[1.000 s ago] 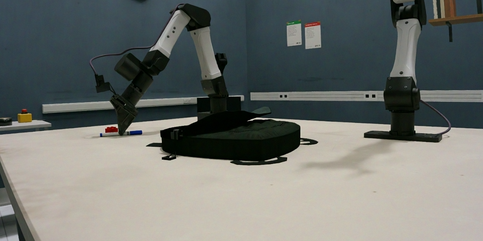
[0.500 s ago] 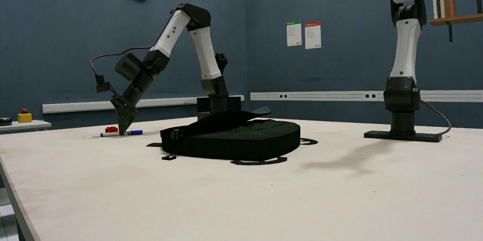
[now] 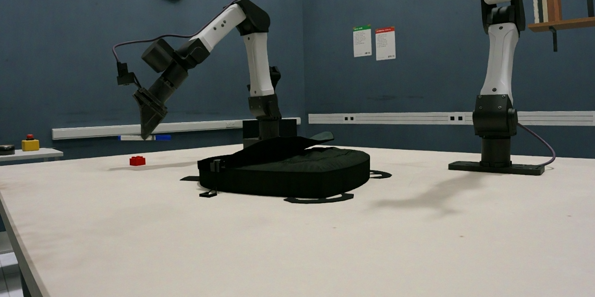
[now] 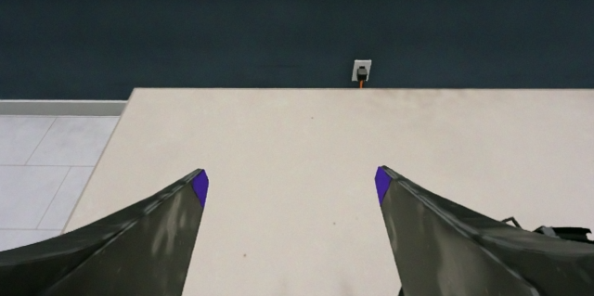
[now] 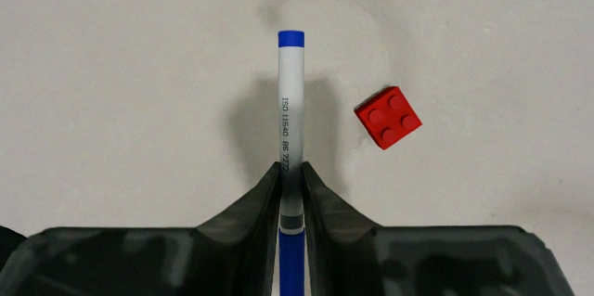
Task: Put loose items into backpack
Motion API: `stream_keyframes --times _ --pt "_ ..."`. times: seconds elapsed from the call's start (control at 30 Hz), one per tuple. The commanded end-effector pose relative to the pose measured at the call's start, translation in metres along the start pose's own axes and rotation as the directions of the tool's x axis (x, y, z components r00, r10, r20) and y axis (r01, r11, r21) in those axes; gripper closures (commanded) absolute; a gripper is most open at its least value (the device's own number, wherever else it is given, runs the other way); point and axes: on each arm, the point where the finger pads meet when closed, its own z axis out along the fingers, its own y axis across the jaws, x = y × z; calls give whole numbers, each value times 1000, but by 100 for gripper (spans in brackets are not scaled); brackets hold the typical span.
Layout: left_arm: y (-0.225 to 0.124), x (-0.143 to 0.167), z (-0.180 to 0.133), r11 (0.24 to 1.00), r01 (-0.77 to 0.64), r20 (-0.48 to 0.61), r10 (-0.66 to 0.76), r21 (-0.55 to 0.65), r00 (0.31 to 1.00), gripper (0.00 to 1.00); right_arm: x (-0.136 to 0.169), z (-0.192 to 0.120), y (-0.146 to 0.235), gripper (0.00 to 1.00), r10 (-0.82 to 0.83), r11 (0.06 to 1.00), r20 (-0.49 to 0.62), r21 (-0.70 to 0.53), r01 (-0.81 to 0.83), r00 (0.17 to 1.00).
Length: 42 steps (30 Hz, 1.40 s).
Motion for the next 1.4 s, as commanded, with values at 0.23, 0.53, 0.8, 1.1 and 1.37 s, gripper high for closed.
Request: stream_keyframes --times 0.23,0.53,0.8,1.1,1.37 --pt "0 -7 -1 1000 2 18 -2 -1 1000 10 -42 -51 4 94 -3 1000 9 -3 3 1000" --pt "0 -7 -1 1000 2 18 -2 -1 1000 10 -15 -58 14 94 -41 999 -27 -14 41 999" --pt "0 -7 -1 1000 2 18 -2 -1 1000 10 11 -90 82 94 -154 980 0 -128 153 988" --pt "0 -7 -1 1000 2 18 -2 -1 1000 10 45 -109 143 94 -265 942 1 -213 259 964" --pt "0 -7 -1 1000 2 18 -2 -1 1000 10 81 -140 208 94 -377 877 33 -311 368 926"
